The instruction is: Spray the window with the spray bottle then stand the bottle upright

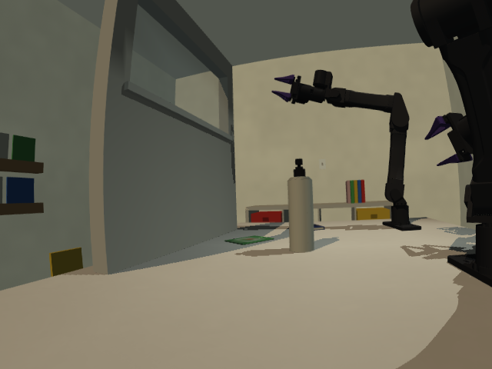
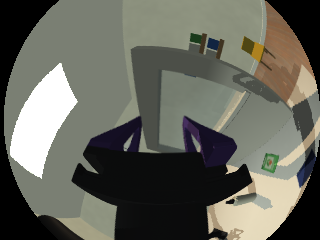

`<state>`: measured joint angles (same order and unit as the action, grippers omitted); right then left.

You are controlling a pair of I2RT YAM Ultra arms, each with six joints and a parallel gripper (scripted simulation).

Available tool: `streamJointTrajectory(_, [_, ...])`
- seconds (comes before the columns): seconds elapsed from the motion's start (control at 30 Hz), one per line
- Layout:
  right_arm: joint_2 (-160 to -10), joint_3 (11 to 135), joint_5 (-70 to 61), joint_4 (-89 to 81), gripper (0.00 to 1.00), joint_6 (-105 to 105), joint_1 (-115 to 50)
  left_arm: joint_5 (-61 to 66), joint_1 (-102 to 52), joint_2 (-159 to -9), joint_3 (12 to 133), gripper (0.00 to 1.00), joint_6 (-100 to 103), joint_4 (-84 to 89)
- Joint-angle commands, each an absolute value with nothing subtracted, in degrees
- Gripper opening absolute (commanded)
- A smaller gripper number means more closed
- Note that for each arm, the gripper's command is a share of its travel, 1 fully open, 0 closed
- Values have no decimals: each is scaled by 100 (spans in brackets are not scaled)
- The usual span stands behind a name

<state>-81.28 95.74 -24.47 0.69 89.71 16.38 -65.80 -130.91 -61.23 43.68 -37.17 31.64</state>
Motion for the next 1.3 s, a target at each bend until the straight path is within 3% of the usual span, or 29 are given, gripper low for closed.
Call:
streamJointTrajectory(0.0, [-8068, 9637, -2449, 80, 54, 8923, 1638, -6625, -13092, -6085, 4415, 75, -3686, 3199])
streamJointTrajectory(0.53, [-8068, 9637, -2449, 80, 54, 8923, 1638, -6625, -13092, -6085, 4415, 75, -3686, 3199])
streamJointTrajectory(1.27, [-7457, 8694, -1764, -15, 54, 6502, 1217, -4844, -10026, -5928, 4882, 75, -2660, 2273])
